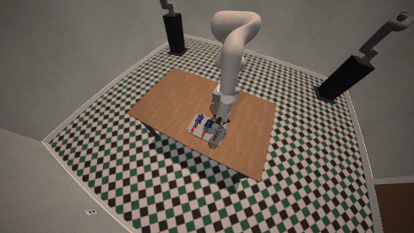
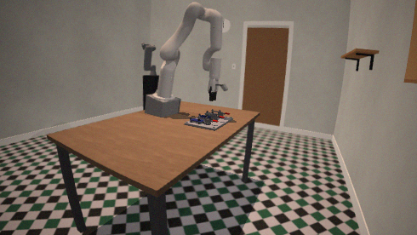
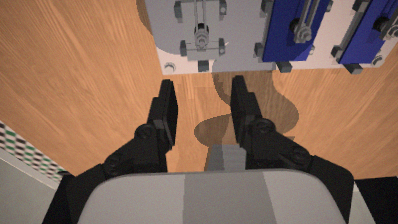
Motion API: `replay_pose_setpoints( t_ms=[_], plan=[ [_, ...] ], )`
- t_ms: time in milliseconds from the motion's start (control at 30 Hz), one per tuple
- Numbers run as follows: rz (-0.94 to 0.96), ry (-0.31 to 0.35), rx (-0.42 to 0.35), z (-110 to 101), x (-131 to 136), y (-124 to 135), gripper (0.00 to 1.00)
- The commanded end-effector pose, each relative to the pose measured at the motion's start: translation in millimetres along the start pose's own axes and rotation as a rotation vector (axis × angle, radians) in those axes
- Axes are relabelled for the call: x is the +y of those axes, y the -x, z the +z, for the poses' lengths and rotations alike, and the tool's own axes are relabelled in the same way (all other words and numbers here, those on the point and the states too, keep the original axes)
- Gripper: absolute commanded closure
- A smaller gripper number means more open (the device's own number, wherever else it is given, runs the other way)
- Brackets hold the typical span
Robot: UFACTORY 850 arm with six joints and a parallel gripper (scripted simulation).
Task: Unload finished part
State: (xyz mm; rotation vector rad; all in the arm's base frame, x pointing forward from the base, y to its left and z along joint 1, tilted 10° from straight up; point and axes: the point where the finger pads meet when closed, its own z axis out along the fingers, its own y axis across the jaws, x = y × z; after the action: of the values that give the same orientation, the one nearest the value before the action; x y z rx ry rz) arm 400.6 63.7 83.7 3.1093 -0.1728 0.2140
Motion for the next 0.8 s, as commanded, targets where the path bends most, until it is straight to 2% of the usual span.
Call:
replay_pose_setpoints(
  t_ms=[0,767],
  plan=[
    [0.001,0.008,0.031,3.4,-0.1,-0.6,0.53],
    [0.001,0.008,0.031,6.0,-0.1,-1.3,0.53]
  ],
)
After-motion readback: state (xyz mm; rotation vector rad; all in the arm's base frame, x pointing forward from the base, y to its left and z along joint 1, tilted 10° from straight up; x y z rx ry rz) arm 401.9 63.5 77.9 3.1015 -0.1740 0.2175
